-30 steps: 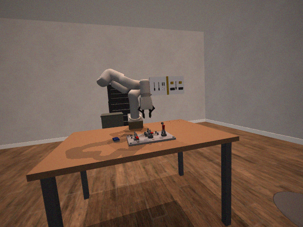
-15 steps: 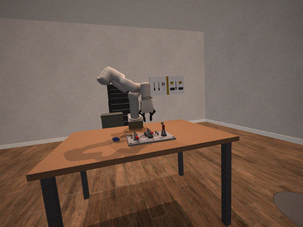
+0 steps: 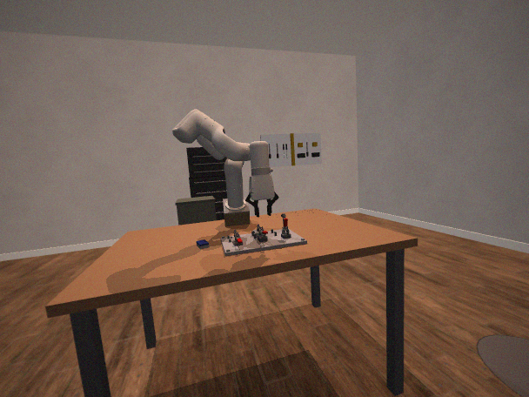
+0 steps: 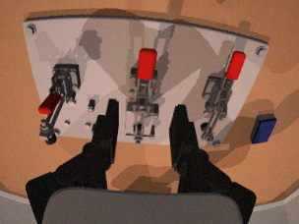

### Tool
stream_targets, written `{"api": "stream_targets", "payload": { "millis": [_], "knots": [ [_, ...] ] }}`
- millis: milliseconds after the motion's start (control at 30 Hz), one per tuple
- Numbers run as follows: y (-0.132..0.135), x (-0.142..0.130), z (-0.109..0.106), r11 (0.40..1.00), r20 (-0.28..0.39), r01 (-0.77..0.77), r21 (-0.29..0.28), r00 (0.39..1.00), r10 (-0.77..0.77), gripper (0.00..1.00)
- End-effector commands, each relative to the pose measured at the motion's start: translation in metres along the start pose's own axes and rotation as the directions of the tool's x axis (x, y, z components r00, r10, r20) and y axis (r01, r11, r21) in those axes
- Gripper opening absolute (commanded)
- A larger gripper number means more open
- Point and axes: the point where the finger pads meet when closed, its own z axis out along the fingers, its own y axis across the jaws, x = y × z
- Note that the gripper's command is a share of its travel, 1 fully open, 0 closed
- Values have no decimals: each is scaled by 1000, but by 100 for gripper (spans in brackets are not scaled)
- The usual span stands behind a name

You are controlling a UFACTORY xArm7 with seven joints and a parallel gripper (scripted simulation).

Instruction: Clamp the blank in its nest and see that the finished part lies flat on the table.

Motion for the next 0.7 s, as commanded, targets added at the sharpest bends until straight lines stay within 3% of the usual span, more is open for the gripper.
{"api": "stream_targets", "payload": {
  "millis": [0, 333, 667],
  "knots": [
    [0, 4, 0, 1000, -2, 0, 1, 1000, 0, 47],
    [0, 4, 36, 1000, -2, 0, 1, 1000, 0, 47],
    [0, 4, 58, 1000, -2, 0, 1, 1000, 0, 47]
  ]
}}
